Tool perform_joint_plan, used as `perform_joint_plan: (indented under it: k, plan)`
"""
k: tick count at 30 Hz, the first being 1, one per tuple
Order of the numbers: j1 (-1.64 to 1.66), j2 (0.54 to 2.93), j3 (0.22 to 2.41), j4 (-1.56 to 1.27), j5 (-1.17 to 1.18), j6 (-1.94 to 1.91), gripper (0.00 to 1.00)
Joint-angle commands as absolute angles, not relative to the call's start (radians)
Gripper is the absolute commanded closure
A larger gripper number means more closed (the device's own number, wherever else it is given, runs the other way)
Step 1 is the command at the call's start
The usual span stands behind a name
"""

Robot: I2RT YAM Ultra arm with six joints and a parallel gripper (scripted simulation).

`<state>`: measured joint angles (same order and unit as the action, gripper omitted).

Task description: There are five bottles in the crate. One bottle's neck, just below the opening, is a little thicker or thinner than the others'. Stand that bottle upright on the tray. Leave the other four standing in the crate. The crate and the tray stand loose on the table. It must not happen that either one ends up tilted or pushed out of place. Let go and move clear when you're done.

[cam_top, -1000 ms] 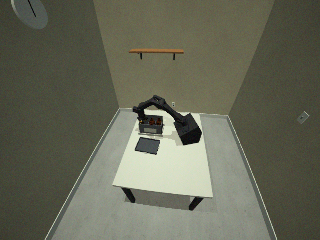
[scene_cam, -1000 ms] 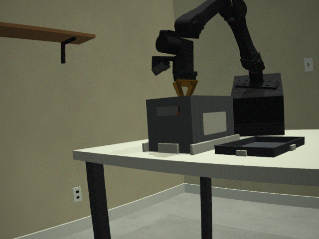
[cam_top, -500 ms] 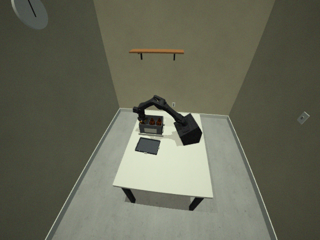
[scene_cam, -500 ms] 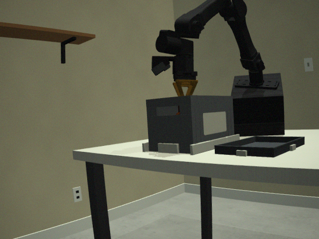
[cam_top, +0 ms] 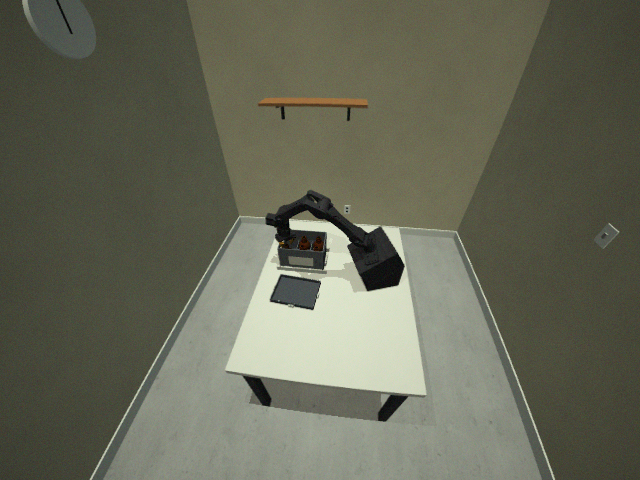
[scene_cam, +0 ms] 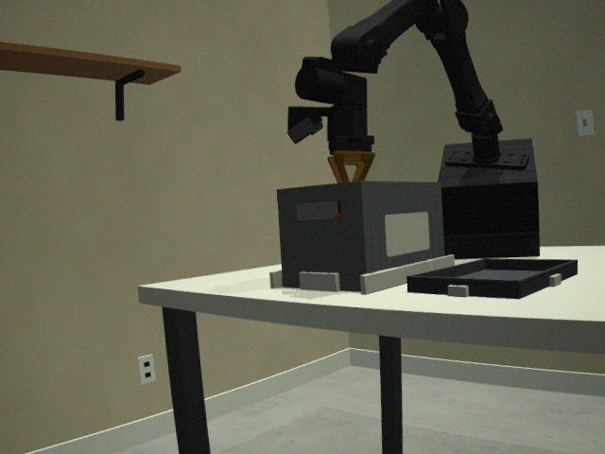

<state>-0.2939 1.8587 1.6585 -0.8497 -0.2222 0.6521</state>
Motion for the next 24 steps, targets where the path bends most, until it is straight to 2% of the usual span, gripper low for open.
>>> perform_joint_plan:
  k: [1, 12, 13, 24]
  plan:
    - [-0.294, 1.861, 1.649, -0.812, -0.209, 0.660, 0.39]
    - [-0.294, 1.861, 1.649, -0.812, -0.209, 0.660, 0.39]
    - [-0.294, 1.861, 1.649, -0.812, -0.209, 0.660, 1.00]
    - [-0.295, 1.861, 1.649, -0.811, -0.209, 0.658, 1.00]
